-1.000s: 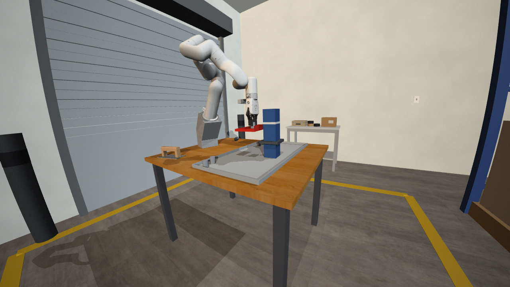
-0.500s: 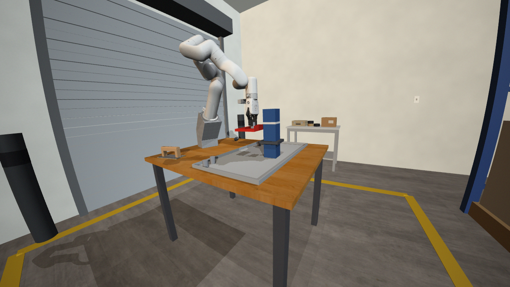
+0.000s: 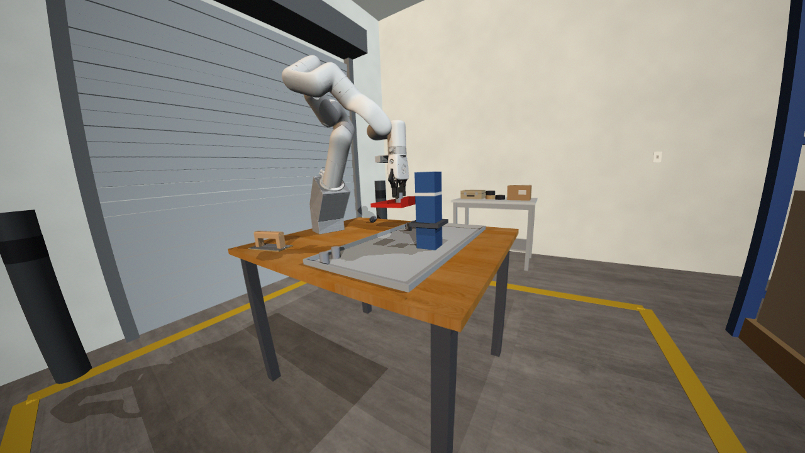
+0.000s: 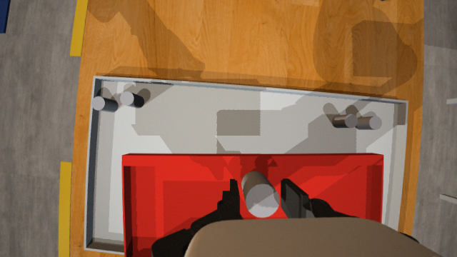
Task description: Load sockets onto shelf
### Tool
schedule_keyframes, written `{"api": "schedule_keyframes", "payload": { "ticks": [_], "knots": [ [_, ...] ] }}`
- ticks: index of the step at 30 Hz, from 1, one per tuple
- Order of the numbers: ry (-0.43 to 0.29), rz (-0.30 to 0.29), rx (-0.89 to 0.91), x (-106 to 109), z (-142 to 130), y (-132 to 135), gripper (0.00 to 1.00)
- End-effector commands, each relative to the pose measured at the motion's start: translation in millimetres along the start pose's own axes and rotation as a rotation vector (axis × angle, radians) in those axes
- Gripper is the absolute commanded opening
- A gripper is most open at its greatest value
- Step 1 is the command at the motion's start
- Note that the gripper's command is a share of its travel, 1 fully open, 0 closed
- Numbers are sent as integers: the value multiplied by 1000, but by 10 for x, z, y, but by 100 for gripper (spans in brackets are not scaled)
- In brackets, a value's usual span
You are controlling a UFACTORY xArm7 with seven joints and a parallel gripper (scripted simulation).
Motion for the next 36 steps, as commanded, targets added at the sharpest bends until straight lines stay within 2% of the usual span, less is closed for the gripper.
{"api": "schedule_keyframes", "payload": {
  "ticks": [1, 28, 36],
  "knots": [
    [-3, 0, 0, 40, -9, -2, 52],
    [-3, 0, 0, 674, -7, -2, 52],
    [-3, 0, 0, 760, -7, -2, 52]
  ]
}}
Point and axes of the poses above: the point where the finger pads meet when closed, its own x axis back along the fingers, its own y axis across the jaws, z = x × y, the point moved 7 cm from there along x, back along the fingers, and after that the axes turned 15 degrees about x, right-handed, at the moved point
